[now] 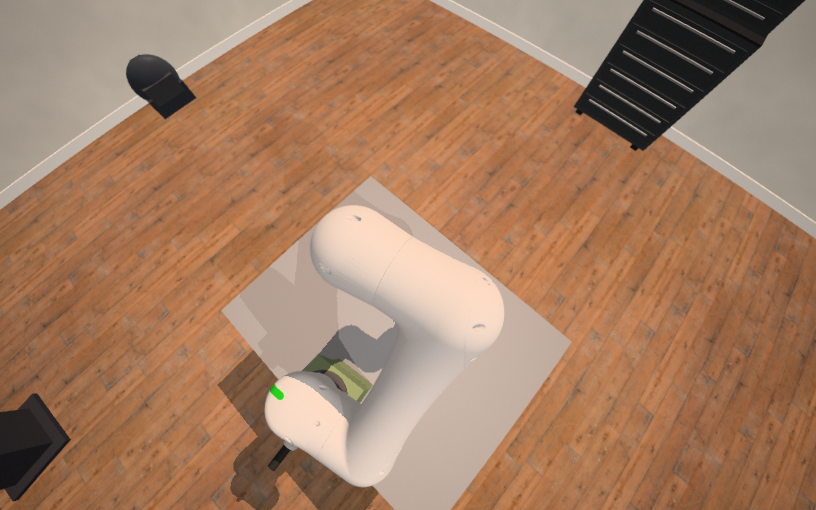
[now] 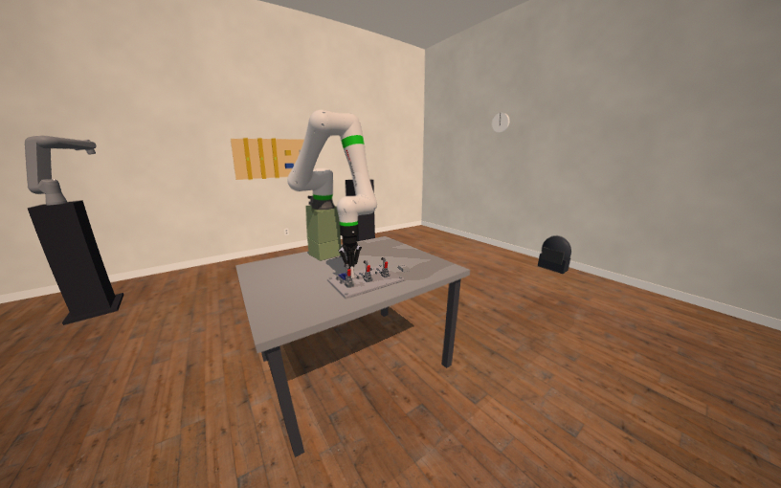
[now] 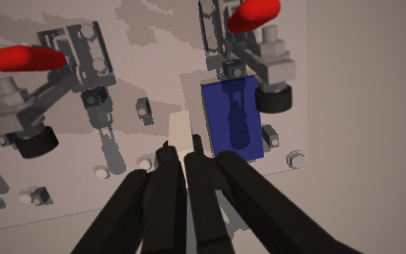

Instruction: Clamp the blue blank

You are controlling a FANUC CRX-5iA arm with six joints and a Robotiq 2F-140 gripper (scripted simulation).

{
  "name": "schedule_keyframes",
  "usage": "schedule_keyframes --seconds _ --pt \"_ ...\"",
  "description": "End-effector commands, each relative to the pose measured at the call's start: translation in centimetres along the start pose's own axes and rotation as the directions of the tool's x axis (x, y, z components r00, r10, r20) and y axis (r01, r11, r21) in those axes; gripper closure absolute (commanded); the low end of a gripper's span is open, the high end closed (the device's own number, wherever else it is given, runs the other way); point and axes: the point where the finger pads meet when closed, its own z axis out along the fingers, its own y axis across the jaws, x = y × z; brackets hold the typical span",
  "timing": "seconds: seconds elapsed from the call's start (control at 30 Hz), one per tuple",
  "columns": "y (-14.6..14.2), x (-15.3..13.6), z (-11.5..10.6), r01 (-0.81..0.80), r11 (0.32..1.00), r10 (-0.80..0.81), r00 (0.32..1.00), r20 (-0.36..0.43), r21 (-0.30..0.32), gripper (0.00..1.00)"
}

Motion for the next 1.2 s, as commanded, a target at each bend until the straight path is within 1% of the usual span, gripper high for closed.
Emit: schedule_keyframes --seconds 0.0,1.17 --pt "0.01 0.02 -0.01 0.000 1.000 0.000 1.000 0.000 0.000 1.00" --pt "0.81 0.02 -0.01 0.000 1.000 0.000 1.000 0.000 0.000 1.00"
